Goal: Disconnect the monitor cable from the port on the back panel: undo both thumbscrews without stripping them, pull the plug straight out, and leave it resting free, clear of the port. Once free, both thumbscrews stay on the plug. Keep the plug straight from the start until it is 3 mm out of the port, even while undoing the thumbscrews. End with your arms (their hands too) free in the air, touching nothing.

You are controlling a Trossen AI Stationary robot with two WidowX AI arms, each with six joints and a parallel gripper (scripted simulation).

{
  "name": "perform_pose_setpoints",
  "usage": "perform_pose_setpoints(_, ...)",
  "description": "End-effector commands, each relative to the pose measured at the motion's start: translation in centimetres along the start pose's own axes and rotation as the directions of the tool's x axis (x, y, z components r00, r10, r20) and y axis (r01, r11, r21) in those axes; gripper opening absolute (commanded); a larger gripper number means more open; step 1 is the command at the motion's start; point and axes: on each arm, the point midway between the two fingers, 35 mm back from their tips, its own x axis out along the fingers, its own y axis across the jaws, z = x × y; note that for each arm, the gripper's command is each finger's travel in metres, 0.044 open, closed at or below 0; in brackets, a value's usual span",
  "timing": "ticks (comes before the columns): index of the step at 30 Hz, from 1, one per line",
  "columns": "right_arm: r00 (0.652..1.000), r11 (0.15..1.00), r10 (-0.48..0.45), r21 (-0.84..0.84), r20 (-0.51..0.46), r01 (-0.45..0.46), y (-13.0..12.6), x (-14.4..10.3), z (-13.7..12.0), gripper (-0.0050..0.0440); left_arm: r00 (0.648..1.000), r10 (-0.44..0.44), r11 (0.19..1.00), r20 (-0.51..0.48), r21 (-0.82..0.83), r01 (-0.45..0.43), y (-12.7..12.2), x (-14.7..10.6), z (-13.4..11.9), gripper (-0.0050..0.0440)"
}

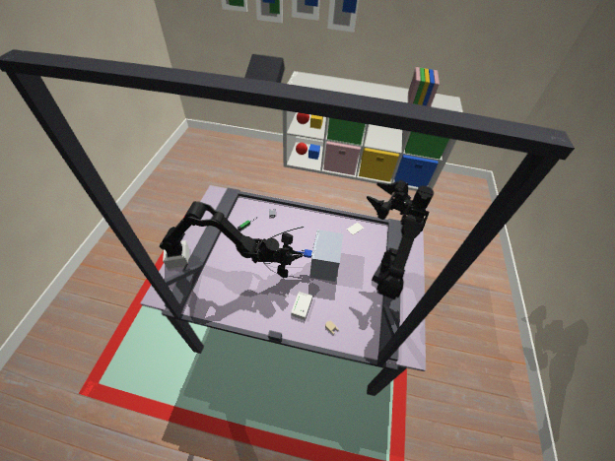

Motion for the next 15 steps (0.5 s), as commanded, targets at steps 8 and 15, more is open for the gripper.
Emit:
perform_pose_setpoints(8,1.000,1.000,0.001,-0.006,0.001,-0.001,0.11,-0.03,0.29,0.0440,1.000,-0.002,0.999,0.018,-0.036,0.002,1.11,-0.58,0.71,0.0000)
perform_pose_setpoints(15,1.000,1.000,0.001,-0.006,0.001,-0.001,0.11,-0.03,0.29,0.0440,1.000,-0.002,0.999,0.018,-0.036,0.002,1.12,-0.46,0.80,0.0000)
